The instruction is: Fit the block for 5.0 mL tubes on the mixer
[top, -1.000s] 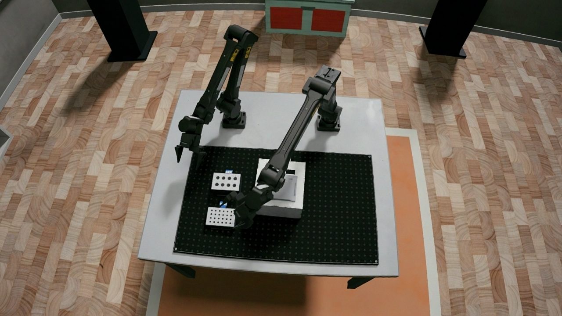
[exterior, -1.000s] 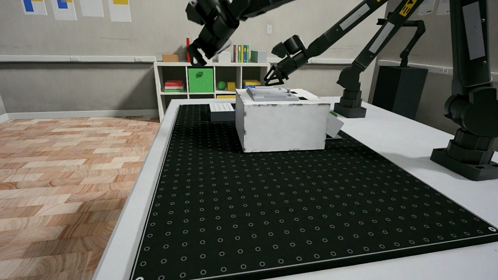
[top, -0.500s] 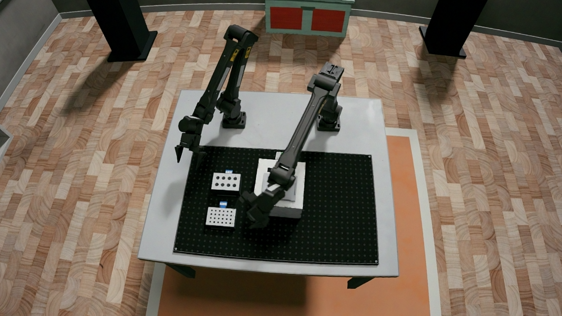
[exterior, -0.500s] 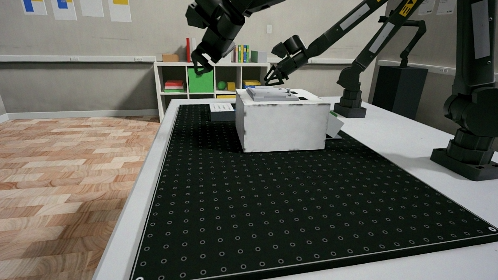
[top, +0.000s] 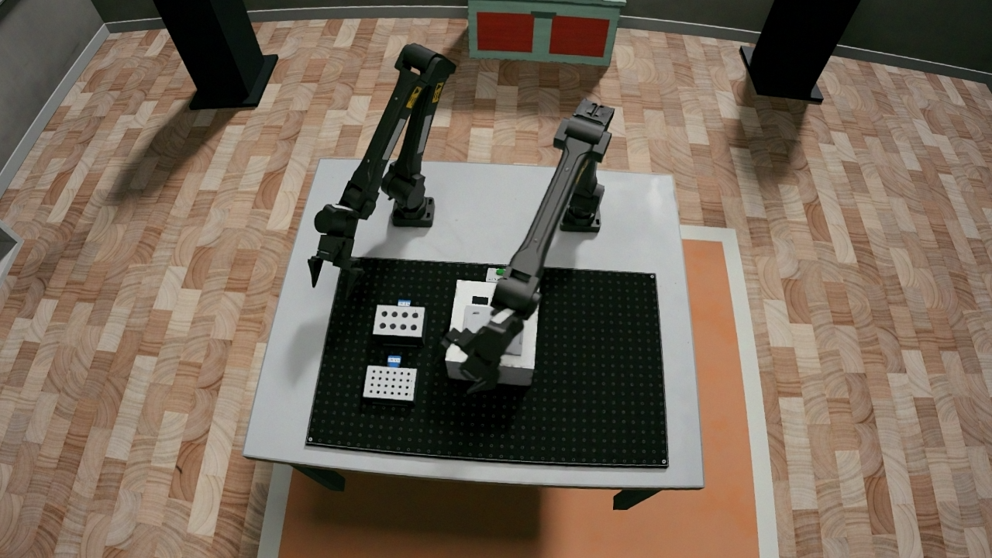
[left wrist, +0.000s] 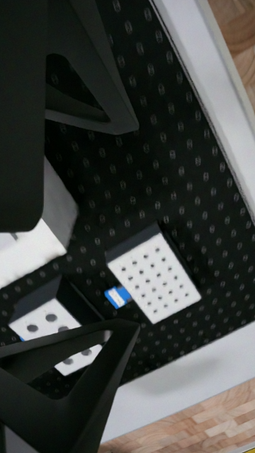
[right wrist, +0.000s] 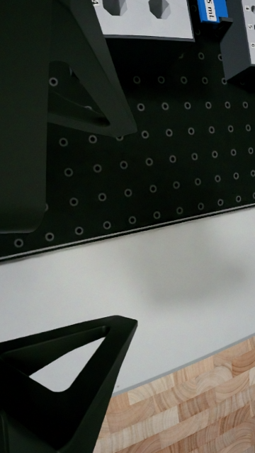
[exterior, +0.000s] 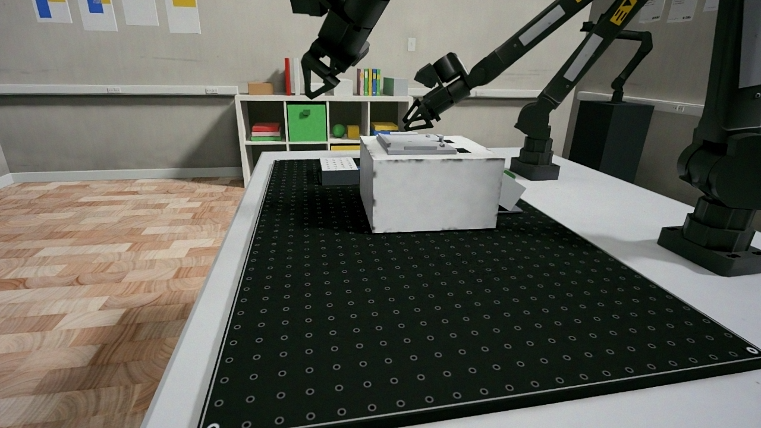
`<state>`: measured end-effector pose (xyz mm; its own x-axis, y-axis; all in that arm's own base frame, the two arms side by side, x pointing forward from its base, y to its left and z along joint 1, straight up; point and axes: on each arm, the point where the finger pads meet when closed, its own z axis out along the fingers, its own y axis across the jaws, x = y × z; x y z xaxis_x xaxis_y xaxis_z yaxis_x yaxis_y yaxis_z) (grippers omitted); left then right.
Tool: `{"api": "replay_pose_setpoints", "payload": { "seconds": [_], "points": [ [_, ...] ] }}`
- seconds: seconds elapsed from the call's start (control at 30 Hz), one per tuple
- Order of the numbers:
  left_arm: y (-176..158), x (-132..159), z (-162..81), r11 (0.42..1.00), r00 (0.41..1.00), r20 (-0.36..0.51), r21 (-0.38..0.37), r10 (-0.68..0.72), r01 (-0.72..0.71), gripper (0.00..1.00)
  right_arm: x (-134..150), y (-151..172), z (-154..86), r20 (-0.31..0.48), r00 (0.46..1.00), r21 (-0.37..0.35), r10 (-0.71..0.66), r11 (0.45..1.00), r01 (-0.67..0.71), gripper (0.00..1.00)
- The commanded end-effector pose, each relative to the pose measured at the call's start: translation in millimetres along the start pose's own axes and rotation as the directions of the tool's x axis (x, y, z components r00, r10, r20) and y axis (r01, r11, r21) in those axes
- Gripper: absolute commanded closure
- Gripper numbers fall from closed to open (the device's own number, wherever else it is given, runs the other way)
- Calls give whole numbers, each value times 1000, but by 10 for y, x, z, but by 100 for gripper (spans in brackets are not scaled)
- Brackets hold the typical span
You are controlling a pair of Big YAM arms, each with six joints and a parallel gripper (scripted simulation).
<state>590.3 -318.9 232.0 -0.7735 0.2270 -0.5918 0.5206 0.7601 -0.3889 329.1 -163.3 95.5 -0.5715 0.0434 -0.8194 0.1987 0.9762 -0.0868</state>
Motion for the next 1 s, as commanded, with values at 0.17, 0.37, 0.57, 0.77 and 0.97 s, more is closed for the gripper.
{"api": "replay_pose_setpoints", "payload": {
  "seconds": [0.17, 0.37, 0.57, 0.77, 0.97],
  "points": [
    [145, 152, -269, 995, 997, -71, -94, -42, 35, 0, -205, -41, 33, 36, 999, 3, -20, 1000, 20, 0],
    [366, 213, -623, 985, 993, -71, -149, -92, 80, 0, -127, -9, -12, 34, 999, 2, -19, 1000, 19, 0],
    [563, 290, -810, 981, 992, -76, -173, -98, 84, 0, -57, 11, -13, 23, 1000, -1, -15, 1000, 15, 0],
    [529, 454, -875, 960, 973, -165, -256, -160, 114, 0, -168, -35, 21, 33, 999, 3, -17, 1000, 17, 0],
    [711, 537, -1259, 956, 977, -132, -265, -170, 130, 0, -256, -68, 36, 44, 999, 7, -20, 1000, 20, 0]
  ]
}}
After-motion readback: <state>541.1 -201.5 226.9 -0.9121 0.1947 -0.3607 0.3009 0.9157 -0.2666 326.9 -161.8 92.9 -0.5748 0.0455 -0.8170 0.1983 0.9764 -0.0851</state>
